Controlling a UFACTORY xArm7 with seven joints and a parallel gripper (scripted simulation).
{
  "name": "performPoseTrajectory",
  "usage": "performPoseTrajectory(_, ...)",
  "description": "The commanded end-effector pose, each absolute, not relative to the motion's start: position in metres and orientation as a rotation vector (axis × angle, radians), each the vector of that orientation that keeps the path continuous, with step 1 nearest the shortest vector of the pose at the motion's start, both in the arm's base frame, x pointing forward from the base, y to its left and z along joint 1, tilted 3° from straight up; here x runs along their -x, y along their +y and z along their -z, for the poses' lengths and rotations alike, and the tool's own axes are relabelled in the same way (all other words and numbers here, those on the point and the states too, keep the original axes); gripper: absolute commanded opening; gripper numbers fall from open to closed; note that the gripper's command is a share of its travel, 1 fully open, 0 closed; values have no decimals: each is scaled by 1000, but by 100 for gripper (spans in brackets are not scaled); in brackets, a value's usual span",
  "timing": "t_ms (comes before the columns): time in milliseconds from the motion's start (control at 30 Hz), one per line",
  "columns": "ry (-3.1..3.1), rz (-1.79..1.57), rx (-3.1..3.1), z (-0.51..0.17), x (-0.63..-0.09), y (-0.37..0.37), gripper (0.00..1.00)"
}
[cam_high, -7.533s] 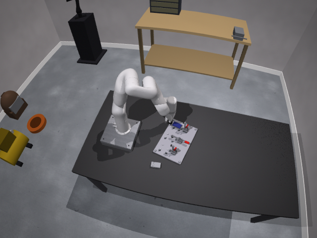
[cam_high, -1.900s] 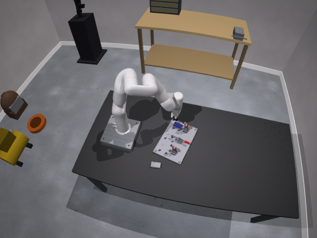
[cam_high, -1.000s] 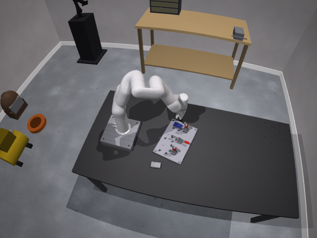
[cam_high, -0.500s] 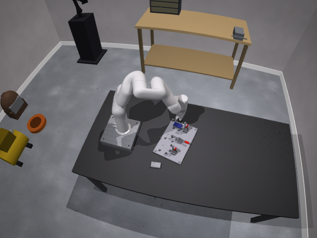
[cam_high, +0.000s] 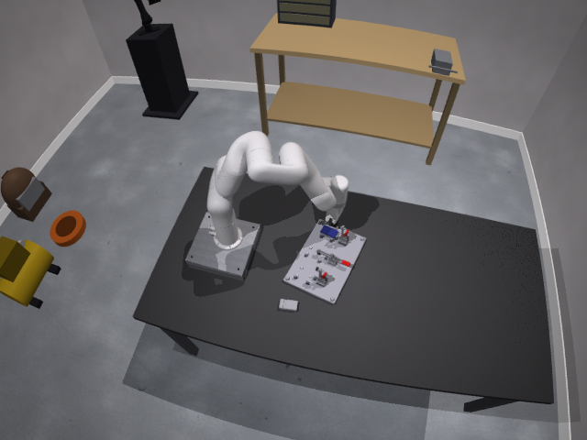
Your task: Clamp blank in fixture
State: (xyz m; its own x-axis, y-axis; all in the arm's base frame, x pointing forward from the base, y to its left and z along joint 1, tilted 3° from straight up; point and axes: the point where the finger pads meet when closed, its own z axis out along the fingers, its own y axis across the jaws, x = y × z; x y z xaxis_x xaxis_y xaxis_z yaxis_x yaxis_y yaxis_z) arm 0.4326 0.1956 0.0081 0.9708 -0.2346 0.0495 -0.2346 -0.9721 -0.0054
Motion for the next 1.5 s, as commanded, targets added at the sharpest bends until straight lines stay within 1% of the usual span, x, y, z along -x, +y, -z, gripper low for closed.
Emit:
performPoseTrajectory(0,-371,-84,-3120,-9,-434,196,0)
performPoseTrajectory(1467,-371,-84,-3120,-9,-433,189,0)
